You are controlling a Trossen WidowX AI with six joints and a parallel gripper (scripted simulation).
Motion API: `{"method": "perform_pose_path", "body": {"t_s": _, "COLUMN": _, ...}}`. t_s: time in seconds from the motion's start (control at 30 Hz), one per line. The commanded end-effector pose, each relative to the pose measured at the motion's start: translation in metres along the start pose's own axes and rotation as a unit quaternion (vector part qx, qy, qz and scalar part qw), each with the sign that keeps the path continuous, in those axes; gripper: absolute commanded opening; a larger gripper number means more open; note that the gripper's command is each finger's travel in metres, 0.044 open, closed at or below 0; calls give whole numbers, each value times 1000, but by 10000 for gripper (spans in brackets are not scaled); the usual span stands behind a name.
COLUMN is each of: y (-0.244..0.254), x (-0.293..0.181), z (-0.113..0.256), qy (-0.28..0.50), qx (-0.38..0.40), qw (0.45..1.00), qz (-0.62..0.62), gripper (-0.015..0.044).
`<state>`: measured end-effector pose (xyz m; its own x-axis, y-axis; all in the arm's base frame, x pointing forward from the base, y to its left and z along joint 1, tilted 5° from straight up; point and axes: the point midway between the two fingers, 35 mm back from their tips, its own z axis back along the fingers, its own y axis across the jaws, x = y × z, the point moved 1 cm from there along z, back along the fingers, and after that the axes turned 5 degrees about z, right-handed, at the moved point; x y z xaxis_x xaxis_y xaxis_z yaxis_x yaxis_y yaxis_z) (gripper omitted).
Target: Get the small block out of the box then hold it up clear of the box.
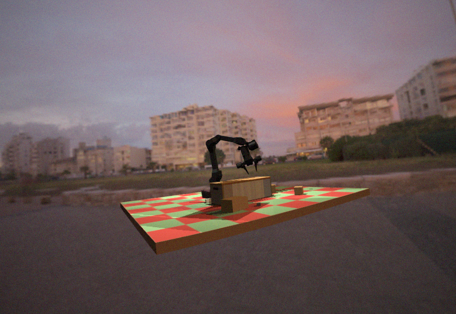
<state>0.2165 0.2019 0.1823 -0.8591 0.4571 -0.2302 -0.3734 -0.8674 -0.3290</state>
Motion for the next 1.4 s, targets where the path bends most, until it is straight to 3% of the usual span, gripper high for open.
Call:
{"method": "perform_pose_path", "body": {"t_s": 0.0, "y": 3, "x": 9, "z": 6, "qy": 46, "qx": 9, "qw": 935, "qz": 350, "gripper": 285}}
{"method": "perform_pose_path", "body": {"t_s": 0.5, "y": 3, "x": 9, "z": 3, "qy": 46, "qx": 9, "qw": 935, "qz": 350, "gripper": 285}}
{"method": "perform_pose_path", "body": {"t_s": 0.73, "y": 21, "x": 31, "z": -82, "qy": 46, "qx": 9, "qw": 935, "qz": 350, "gripper": 285}}
{"method": "perform_pose_path", "body": {"t_s": 1.37, "y": 26, "x": 37, "z": -105, "qy": 46, "qx": 9, "qw": 935, "qz": 350, "gripper": 285}}
